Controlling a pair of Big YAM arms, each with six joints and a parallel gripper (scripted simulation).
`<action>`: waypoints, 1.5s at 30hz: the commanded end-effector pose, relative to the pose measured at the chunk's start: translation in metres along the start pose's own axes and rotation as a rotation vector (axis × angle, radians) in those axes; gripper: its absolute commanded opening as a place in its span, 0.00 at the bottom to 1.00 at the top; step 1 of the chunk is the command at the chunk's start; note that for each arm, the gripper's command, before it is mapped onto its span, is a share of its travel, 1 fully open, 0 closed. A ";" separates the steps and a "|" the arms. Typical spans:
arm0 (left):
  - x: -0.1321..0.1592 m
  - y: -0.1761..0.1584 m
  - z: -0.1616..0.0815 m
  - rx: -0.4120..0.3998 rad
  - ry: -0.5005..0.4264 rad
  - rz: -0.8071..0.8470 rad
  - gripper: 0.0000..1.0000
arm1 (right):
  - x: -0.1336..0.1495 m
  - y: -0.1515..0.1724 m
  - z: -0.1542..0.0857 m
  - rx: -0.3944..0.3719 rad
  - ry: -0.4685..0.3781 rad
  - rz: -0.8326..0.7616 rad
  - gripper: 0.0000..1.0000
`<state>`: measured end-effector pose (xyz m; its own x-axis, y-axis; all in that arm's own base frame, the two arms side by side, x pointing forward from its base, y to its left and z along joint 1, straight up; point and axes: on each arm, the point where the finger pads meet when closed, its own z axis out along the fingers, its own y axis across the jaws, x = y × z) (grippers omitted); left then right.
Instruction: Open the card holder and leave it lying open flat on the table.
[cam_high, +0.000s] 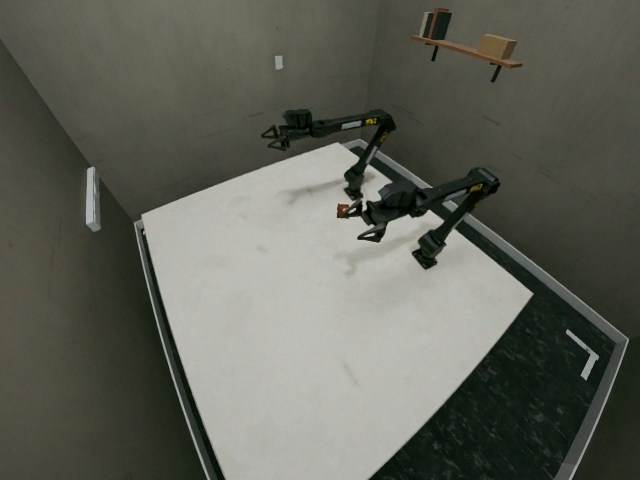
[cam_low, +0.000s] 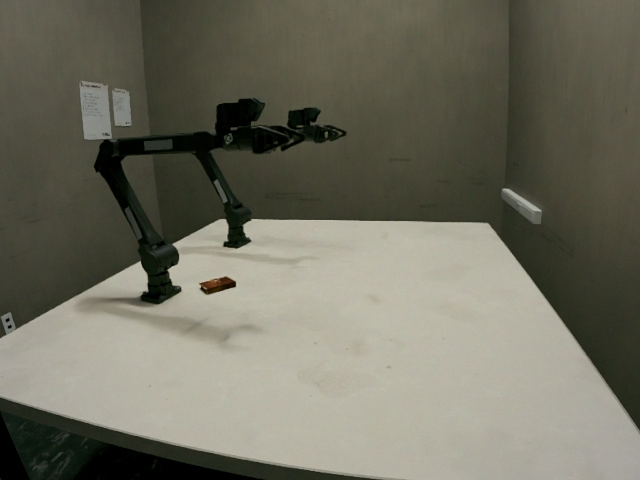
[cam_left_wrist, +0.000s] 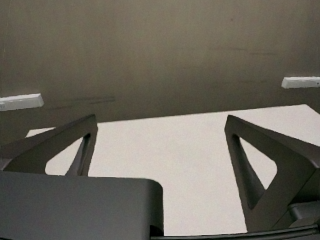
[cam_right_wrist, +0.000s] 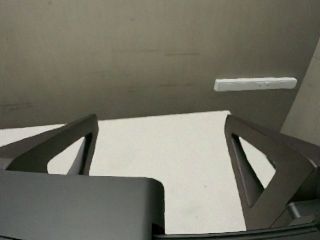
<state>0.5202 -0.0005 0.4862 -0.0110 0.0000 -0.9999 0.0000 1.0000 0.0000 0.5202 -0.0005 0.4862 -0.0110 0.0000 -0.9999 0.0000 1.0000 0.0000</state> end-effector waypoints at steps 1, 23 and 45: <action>-0.006 0.000 -0.001 0.000 -0.011 0.000 1.00 | -0.006 0.000 -0.001 0.000 -0.011 0.000 1.00; -0.022 0.000 0.000 0.000 -0.038 0.000 0.34 | -0.026 0.000 -0.002 0.000 -0.047 0.000 1.00; 0.024 -0.086 0.030 0.189 0.123 0.185 0.34 | -0.026 0.000 -0.002 0.000 -0.047 0.000 1.00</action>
<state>0.5348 -0.0545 0.4492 -0.1119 0.1024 -0.9884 0.1296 0.9877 0.0877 0.5202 -0.0005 0.4862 -0.0110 0.0000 -0.9999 0.0000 1.0000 0.0000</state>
